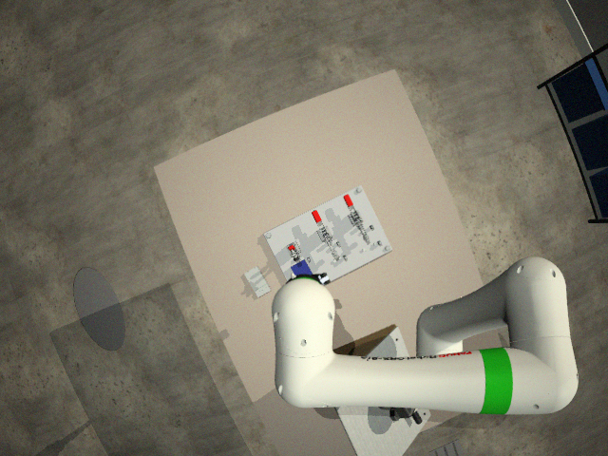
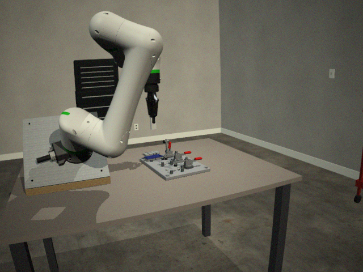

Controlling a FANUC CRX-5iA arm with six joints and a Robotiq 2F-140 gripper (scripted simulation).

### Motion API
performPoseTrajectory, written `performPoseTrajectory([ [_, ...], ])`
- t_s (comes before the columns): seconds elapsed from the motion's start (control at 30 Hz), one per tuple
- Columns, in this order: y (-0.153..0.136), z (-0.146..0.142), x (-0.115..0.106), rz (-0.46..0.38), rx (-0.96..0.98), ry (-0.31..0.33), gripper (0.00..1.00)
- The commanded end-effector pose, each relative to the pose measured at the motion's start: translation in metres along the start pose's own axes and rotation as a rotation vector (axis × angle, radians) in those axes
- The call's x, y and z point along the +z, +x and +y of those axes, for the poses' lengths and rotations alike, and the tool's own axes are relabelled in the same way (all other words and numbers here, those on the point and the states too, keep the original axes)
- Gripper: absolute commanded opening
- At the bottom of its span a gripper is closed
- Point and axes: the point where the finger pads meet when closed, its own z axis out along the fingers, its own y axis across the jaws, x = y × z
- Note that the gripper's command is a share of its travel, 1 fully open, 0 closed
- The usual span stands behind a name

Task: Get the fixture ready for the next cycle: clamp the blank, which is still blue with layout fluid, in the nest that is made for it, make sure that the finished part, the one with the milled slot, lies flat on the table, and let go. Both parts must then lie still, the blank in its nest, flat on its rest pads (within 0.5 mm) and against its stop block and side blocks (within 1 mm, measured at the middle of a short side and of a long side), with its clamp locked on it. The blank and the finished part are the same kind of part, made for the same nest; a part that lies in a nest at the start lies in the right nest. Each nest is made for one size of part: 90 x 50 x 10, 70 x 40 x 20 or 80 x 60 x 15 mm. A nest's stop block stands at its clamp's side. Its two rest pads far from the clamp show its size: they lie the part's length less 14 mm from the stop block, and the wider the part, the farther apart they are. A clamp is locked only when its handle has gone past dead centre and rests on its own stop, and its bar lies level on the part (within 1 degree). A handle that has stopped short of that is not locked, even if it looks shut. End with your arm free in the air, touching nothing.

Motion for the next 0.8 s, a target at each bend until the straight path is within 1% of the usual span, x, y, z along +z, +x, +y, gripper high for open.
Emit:
performPoseTrajectory([
  [0.0,0.0,0.0,0.001,0.0,0.0,0.0,0.0],
  [0.07,0.0,0.0,0.004,0.0,0.0,0.0,0.0],
  [0.13,0.0,0.0,0.015,0.0,0.0,0.0,0.0],
  [0.2,0.0,0.0,0.035,0.0,0.0,0.0,0.0],
  [0.37,0.0,0.0,0.093,0.0,0.0,0.0,0.0],
  [0.43,0.0,0.0,0.109,0.0,0.0,0.0,0.0],
  [0.53,0.0,0.0,0.118,0.0,0.0,0.0,0.0],
  [0.77,-0.002,0.0,0.119,0.0,0.0,0.0,0.0],
])
